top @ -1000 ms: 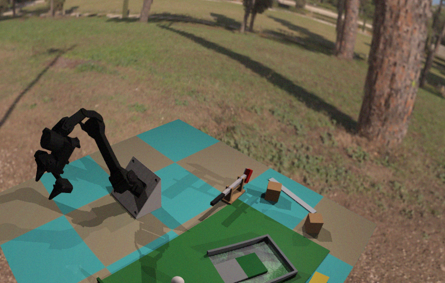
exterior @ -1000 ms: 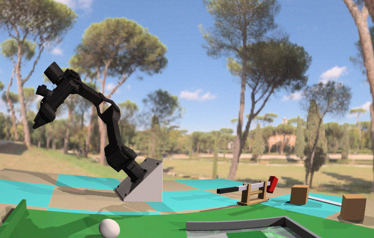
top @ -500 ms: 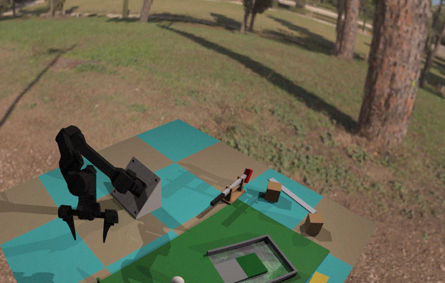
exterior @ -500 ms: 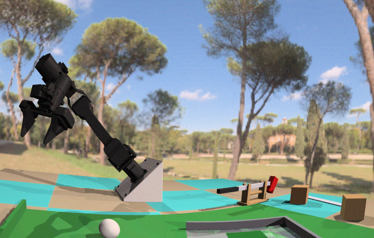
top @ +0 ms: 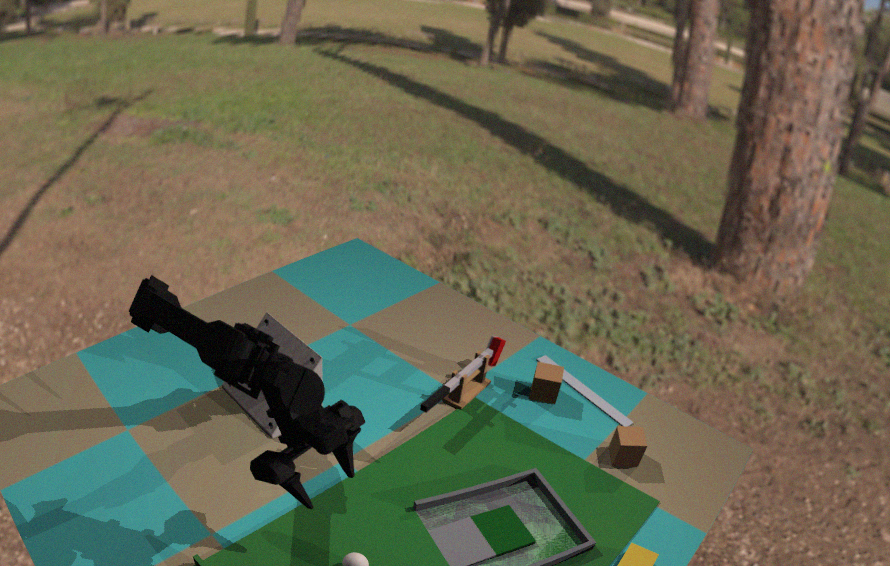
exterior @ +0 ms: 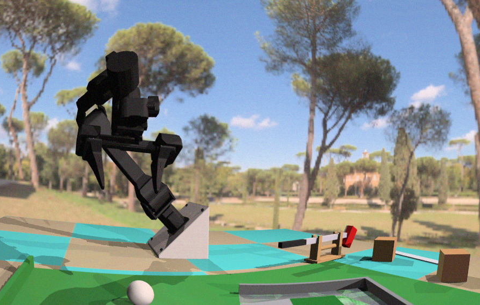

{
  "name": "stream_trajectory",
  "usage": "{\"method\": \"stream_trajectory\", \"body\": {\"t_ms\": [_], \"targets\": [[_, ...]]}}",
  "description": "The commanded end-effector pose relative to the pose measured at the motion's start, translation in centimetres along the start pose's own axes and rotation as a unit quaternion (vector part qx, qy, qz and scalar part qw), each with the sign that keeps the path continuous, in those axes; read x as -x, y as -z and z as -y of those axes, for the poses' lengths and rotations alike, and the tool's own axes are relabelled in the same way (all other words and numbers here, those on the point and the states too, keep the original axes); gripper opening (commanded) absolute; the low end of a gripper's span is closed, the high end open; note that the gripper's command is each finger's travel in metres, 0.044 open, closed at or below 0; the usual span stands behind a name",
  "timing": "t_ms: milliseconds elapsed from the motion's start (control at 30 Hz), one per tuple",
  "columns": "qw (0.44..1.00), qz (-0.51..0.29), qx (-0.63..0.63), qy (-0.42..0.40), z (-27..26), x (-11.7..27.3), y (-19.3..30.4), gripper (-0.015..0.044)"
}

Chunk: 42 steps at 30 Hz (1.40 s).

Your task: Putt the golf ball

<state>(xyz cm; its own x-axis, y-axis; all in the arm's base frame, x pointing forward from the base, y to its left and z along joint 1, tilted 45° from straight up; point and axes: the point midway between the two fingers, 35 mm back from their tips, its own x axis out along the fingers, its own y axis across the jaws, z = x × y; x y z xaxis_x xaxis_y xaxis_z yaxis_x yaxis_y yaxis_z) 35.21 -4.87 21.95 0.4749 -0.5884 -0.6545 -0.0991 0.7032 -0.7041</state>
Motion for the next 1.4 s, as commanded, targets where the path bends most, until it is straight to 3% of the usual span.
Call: {"method": "stream_trajectory", "body": {"t_ms": [0, 367, 767, 867, 1367], "targets": [[0.994, 0.002, 0.094, -0.061, -6.6, -1.1, -2.5, 0.044], [0.91, -0.016, 0.366, -0.195, -26.4, -2.2, -2.8, 0.044], [0.723, -0.074, 0.63, -0.273, -44.3, -2.2, 8.2, 0.044], [0.698, -0.083, 0.655, -0.278, -45.9, -2.4, 9.9, 0.044], [0.698, -0.084, 0.655, -0.278, -46.2, -5.4, 11.4, 0.044]]}}
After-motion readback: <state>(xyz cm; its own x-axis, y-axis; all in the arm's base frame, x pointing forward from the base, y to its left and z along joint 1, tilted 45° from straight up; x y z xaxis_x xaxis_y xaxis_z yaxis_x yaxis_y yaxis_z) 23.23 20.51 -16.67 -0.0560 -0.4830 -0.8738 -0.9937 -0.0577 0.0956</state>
